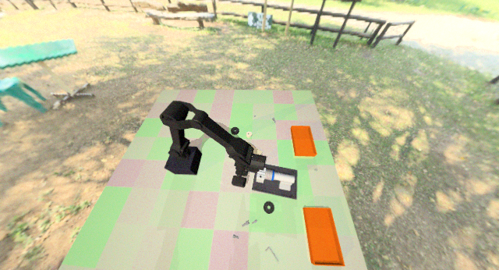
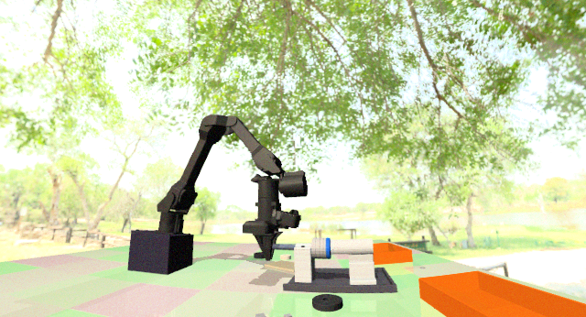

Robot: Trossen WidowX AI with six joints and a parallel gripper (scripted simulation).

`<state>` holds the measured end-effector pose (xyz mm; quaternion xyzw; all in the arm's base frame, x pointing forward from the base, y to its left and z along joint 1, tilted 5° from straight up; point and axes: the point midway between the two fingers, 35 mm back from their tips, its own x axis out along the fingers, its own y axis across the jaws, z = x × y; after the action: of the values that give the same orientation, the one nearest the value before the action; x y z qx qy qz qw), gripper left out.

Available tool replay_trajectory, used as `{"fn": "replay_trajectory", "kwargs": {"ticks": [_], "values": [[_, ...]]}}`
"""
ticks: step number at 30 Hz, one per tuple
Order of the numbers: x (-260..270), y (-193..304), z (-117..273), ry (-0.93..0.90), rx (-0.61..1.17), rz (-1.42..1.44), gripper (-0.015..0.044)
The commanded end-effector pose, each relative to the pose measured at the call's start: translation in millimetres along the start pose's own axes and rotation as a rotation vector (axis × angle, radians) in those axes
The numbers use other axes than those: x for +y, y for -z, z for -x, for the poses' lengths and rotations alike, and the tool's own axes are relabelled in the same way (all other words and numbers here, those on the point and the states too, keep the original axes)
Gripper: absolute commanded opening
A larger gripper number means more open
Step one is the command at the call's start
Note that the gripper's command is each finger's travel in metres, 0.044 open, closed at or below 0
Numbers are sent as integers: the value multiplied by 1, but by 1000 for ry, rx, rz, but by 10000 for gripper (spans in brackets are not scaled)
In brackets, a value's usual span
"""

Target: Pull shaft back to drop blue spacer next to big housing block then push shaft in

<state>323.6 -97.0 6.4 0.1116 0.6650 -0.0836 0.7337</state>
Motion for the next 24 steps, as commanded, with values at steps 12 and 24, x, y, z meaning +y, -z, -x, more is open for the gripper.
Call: {"fn": "replay_trajectory", "kwargs": {"ticks": [12, 24], "values": [[0, 4, -1, -2, 6, 3, 0], [0, 5, -1, -2, 6, 3, 0]]}}
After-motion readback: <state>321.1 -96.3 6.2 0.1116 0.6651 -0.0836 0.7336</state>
